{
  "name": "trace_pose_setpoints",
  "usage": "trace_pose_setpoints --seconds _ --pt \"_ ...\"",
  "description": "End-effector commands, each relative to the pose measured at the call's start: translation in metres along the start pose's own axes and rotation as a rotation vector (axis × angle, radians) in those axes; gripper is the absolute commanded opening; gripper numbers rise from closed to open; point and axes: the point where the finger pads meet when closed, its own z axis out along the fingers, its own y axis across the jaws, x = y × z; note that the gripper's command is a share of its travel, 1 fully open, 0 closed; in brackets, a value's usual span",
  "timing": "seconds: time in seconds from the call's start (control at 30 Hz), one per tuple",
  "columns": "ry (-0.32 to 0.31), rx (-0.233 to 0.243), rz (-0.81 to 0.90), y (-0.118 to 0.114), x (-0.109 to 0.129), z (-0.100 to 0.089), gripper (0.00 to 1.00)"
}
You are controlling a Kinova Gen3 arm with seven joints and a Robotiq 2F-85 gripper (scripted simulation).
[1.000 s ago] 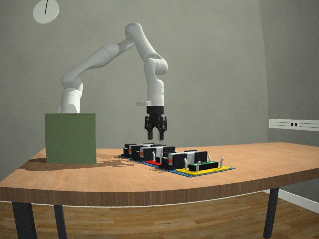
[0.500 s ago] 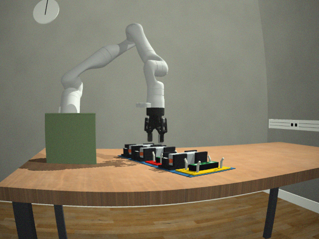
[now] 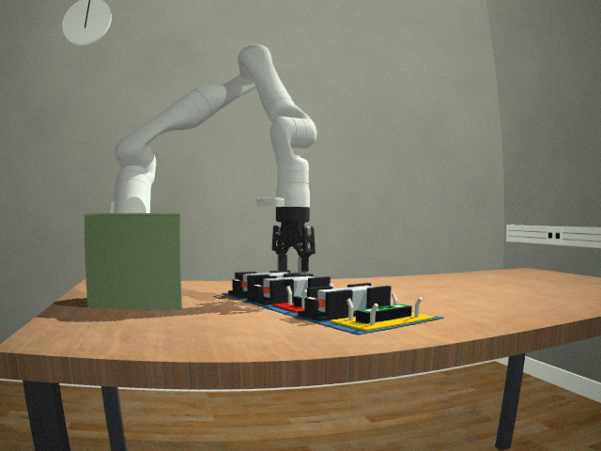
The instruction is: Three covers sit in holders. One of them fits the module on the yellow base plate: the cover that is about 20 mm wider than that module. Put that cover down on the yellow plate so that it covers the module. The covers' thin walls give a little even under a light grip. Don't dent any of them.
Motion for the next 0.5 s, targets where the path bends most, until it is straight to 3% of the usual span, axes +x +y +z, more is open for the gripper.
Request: trace_pose_setpoints --seconds 0.0,0.47 --pt "-0.001 0.001 0.000 -0.0004 -0.0004 0.0026 1.00" --pt "-0.001 0.001 0.000 -0.0004 -0.0004 0.0096 1.00"
